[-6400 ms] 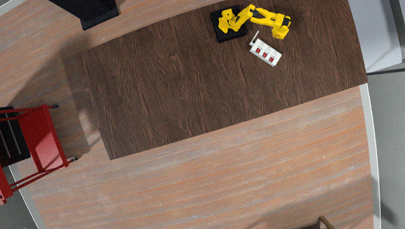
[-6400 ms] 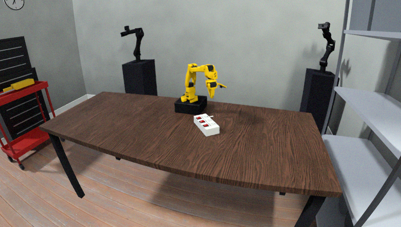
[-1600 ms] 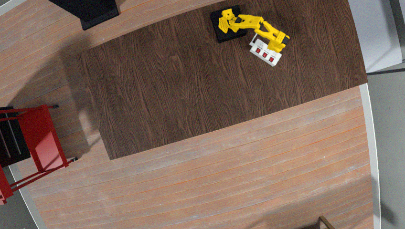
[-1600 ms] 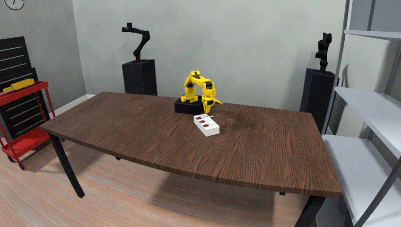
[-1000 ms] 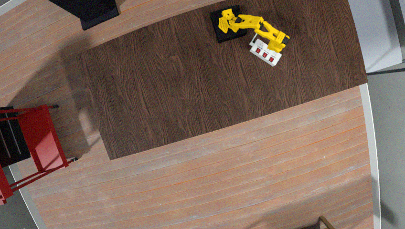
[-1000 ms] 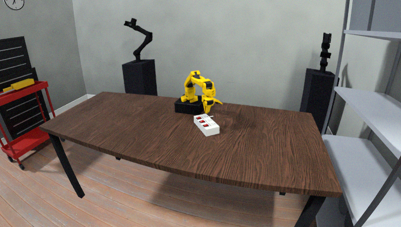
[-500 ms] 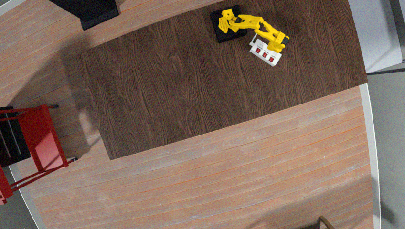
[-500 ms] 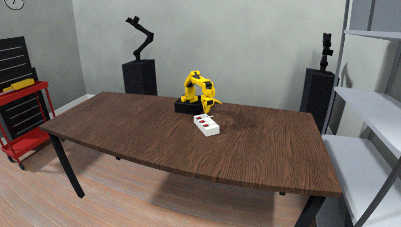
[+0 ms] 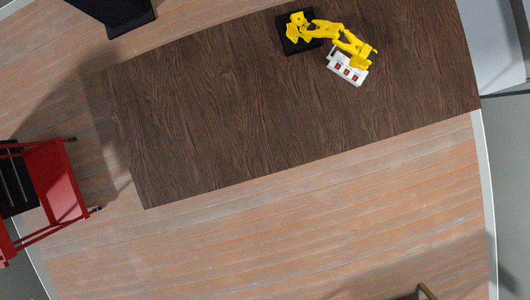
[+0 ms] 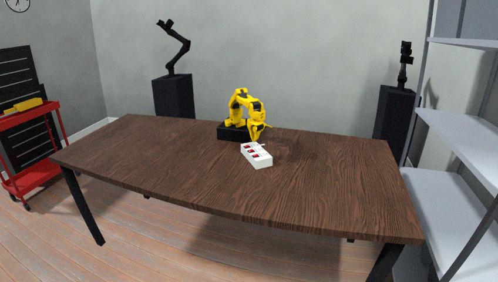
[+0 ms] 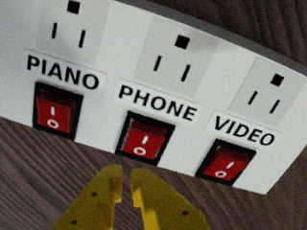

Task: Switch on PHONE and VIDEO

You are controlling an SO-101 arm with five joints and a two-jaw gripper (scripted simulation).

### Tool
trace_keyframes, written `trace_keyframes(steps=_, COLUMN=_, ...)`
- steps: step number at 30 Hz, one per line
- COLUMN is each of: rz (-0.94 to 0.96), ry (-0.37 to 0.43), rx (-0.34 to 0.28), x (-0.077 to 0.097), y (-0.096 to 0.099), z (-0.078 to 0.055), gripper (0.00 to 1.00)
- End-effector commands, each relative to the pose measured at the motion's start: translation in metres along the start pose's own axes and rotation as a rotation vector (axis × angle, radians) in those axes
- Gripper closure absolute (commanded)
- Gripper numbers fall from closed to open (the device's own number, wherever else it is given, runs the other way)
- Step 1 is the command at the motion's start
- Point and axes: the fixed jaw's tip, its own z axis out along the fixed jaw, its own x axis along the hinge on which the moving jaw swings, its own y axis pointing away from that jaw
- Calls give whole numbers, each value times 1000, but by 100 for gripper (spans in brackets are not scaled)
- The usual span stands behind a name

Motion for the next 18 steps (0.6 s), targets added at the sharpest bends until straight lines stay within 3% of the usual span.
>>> trace_keyframes(steps=1, rz=-75, ry=-6, rx=-7, x=5, y=2, z=4, gripper=100)
trace_keyframes(steps=18, rz=-530, ry=0, rx=15, x=27, y=5, z=5, gripper=100)
